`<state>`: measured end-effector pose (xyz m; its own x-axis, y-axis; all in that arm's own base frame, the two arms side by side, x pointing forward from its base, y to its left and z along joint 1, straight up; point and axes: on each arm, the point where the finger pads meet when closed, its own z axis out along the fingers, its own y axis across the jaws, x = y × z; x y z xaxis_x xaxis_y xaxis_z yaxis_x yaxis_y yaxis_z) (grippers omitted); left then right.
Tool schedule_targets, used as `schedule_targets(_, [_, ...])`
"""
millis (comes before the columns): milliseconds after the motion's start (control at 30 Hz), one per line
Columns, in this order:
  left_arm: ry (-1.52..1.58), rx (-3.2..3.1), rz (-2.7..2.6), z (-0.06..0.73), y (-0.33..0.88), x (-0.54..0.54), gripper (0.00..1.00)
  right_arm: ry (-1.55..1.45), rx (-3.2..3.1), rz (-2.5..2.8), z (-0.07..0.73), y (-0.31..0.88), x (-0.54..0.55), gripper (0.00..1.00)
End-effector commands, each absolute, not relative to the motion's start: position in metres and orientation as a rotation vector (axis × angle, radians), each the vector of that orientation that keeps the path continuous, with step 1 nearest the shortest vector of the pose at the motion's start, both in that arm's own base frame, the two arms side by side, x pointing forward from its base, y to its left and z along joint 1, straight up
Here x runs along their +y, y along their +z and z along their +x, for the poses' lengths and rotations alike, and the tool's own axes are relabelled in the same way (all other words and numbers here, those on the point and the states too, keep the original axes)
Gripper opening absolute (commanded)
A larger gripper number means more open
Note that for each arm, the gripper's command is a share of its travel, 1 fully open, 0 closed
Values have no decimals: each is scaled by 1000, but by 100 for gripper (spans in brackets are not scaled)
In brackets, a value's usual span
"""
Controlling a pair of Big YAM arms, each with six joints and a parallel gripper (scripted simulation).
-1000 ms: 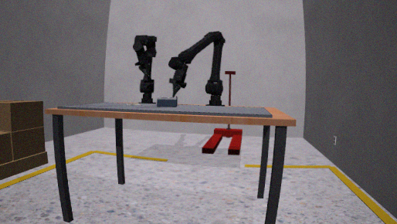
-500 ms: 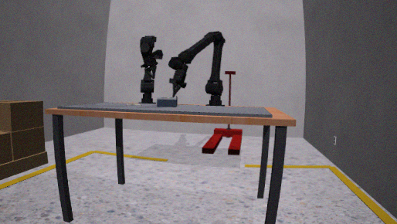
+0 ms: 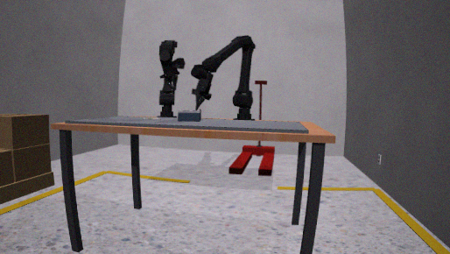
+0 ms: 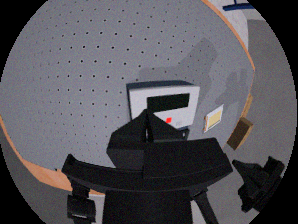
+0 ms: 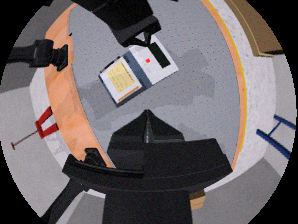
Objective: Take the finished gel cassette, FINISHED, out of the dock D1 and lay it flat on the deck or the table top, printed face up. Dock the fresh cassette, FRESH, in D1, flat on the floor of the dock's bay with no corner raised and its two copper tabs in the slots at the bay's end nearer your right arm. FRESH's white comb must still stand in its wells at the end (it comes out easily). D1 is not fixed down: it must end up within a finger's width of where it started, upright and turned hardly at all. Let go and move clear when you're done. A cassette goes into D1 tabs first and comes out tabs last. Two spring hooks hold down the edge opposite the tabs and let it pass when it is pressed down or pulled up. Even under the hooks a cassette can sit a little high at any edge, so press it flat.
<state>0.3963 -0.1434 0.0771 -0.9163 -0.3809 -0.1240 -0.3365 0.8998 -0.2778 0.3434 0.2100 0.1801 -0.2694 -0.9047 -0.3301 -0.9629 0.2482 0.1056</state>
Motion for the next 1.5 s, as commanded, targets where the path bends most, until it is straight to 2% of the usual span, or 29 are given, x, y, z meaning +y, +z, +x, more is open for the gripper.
schedule_targets(0, [-277,3010,-609,367,21,-129,0,429,2345,-1731,349,173,208,0])
schedule_targets(700, [-277,3010,-609,367,21,-129,0,426,2371,-1697,354,178,193,0])
schedule_targets(1467, [-277,3010,-609,367,21,-129,0,600,1635,-2237,294,147,273,0])
